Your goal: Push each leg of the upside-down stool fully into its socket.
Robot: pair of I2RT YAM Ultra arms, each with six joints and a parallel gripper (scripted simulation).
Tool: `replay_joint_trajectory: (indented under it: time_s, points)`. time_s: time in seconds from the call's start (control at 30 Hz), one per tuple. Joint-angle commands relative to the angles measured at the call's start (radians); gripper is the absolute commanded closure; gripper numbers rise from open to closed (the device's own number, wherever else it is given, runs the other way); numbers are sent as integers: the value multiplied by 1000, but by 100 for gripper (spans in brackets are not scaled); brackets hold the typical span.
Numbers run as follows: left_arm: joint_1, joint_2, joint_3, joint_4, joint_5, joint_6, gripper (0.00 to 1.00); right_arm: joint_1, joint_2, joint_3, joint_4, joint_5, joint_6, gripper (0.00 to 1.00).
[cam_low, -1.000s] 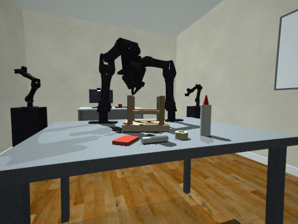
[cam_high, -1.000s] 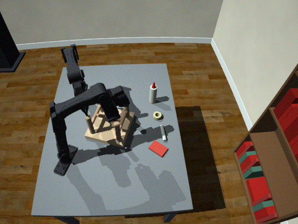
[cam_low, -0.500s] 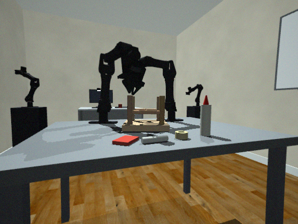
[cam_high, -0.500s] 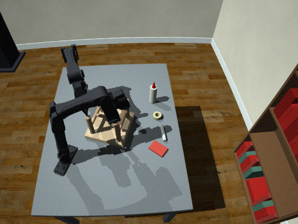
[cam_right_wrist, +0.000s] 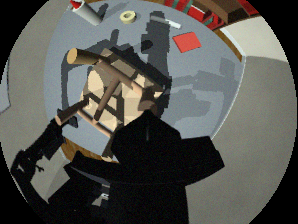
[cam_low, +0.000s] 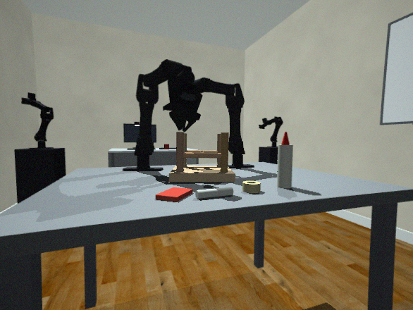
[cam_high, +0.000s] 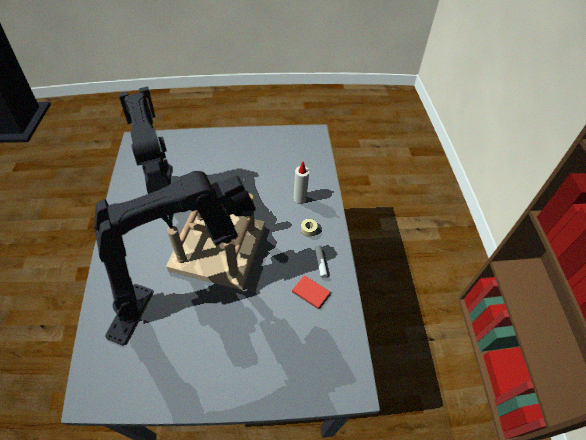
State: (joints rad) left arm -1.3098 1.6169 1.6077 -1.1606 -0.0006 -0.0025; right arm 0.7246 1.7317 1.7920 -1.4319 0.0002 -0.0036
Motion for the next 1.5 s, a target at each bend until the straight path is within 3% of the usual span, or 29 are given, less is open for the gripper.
replay_joint_trajectory:
  time_s: [0.0,0.2,0.7,1.13,1.47]
  points:
    - [0,17,-21,-17,0,0,100,1,-18,-1,19,-4,4,100]
    - [1,35,-64,-34,1,0,100,0,17,-85,40,-1,1,100]
    - [1,75,-72,-141,1,1,100,2,66,-79,-56,0,2,100]
    - [2,-26,-213,-59,3,2,100,2,96,-87,-113,1,3,100]
    - [2,-117,-303,16,3,1,100,3,30,-201,-53,2,4,100]
